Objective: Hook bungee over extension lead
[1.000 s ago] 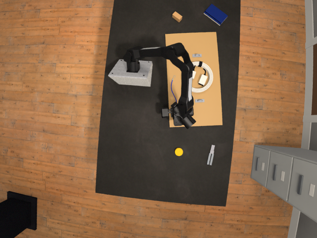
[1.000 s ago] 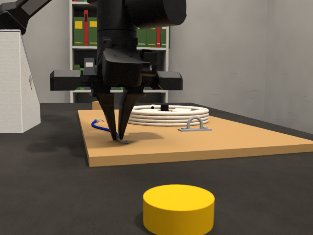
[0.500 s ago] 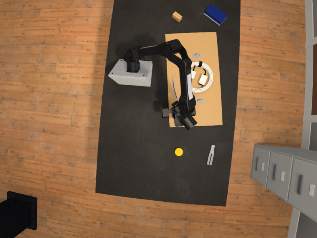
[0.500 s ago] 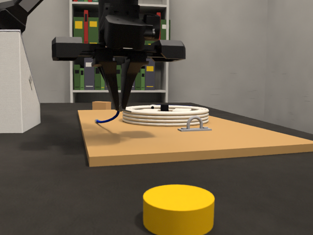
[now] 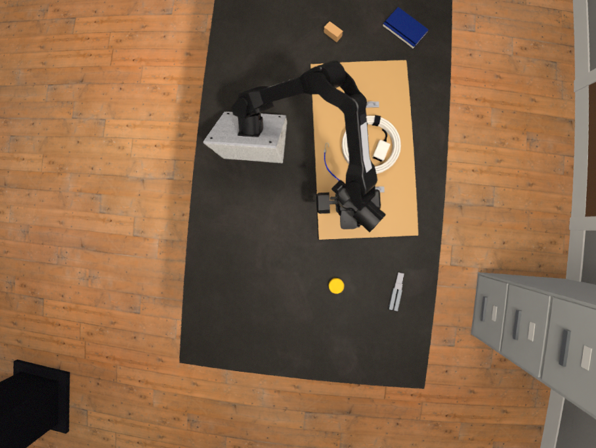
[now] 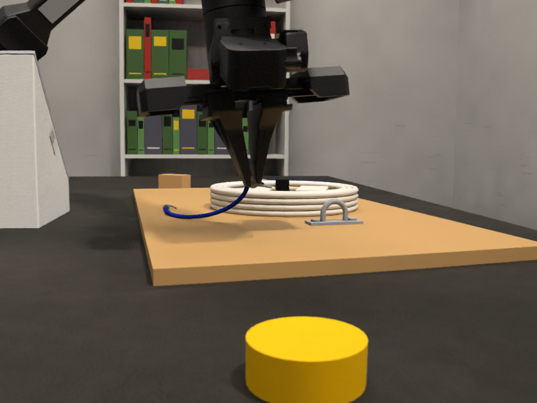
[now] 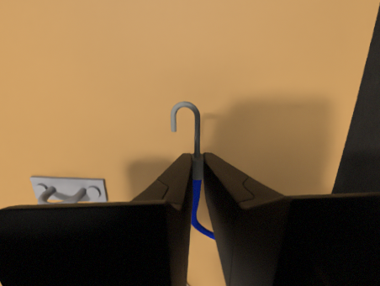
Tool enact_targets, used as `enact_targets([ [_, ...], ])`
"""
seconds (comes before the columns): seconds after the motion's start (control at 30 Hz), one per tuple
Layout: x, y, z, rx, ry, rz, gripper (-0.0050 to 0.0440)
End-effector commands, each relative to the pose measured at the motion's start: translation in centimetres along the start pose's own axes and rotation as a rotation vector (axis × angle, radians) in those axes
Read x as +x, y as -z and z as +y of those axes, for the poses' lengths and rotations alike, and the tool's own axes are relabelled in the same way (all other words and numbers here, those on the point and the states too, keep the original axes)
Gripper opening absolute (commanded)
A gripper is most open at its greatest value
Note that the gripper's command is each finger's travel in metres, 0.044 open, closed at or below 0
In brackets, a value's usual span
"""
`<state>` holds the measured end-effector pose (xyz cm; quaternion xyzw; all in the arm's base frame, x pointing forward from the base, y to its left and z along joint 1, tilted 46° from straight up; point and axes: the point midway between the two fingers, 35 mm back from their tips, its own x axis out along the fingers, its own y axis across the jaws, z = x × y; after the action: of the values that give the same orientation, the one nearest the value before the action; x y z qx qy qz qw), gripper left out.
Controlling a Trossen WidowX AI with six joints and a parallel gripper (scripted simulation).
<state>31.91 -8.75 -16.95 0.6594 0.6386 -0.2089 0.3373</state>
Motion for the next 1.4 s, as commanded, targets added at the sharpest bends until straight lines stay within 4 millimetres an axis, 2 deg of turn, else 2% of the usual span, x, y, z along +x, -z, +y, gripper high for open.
enact_targets([
  [0.0, -0.5, 1.5, 2.9, -0.010, -0.067, -0.025, -0.0050],
  [0.1, -0.5, 1.9, 3.5, -0.009, -0.081, -0.023, -0.0050],
  [0.33, -0.2, 5.2, 6.7, -0.011, -0.165, 0.007, -0.0050],
  [0.47, -0.1, 6.2, 7.5, -0.010, -0.187, 0.022, -0.0050],
  [0.97, 0.0, 5.5, 7.1, -0.015, -0.169, 0.019, -0.0050],
  [1.37, 1.5, 5.6, 6.8, -0.009, -0.169, 0.019, -0.0050],
])
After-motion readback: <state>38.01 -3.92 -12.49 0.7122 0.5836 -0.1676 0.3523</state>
